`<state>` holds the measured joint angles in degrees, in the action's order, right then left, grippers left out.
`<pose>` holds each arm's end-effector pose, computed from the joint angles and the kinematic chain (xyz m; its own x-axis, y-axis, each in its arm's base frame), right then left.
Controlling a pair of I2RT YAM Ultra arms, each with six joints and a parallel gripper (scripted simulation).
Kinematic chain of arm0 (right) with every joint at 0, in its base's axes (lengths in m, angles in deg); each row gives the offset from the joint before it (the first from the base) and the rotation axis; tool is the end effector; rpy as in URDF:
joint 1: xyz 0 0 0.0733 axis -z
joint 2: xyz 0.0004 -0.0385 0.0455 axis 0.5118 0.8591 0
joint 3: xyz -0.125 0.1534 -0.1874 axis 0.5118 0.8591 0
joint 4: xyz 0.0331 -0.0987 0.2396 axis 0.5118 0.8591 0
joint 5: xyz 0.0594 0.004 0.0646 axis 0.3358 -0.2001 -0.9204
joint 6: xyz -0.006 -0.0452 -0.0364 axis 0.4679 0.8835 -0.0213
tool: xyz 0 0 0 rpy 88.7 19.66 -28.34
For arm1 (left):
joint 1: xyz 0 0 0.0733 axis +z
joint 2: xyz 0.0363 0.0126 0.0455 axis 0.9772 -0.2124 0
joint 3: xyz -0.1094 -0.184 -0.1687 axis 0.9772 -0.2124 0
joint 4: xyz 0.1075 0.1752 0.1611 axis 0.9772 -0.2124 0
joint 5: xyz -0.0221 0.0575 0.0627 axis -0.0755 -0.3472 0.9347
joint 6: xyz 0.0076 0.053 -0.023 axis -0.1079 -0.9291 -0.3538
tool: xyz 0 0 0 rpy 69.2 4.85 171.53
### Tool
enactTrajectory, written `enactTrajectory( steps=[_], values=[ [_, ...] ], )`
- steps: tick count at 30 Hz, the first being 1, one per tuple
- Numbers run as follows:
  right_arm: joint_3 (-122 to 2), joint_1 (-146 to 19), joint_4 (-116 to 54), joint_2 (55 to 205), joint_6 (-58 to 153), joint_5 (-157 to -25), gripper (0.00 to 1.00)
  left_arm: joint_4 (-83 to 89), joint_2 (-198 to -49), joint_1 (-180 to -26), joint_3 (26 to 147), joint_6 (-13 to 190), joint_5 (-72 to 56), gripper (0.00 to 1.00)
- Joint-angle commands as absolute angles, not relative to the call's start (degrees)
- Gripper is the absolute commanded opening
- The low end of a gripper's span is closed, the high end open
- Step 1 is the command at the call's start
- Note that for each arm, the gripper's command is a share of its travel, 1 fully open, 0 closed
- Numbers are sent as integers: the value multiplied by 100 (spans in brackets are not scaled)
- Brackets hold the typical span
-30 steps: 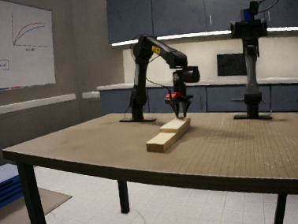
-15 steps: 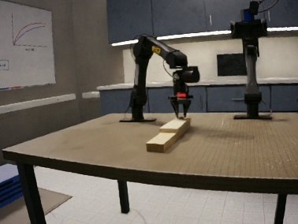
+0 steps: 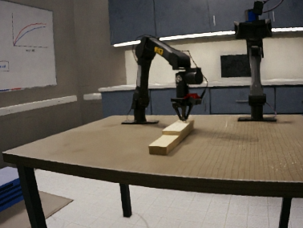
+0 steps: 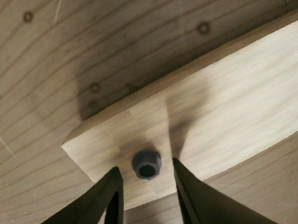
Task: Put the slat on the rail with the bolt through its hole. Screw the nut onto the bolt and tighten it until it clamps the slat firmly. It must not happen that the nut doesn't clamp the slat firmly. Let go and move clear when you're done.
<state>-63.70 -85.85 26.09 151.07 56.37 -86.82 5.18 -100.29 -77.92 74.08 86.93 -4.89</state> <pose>0.1905 0.2743 0.1926 -0.4370 -0.8994 0.0080 -0.8994 0.4371 0.0004 0.2479 0.0005 0.4070 -0.0037 -0.0020 -1.0000 -0.0035 1.0000 -0.0020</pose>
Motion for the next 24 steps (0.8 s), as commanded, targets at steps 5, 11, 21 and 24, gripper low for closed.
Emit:
enactTrajectory(
  steps=[5,11,21,24],
  values=[
    [-6565,-8612,2728,15075,7979,-8620,34,545,-10017,-7793,7440,8693,-490,100],
    [-6582,-8614,2748,15080,9564,-8622,34,545,-10017,-7793,7440,8693,-490,100],
    [-6578,-8594,2745,15072,11807,-8668,34,545,-10017,-7793,7440,8693,-490,100],
    [-6591,-8576,2759,15082,11884,-8700,34,545,-10017,-7793,7440,8693,-490,100]
  ],
)
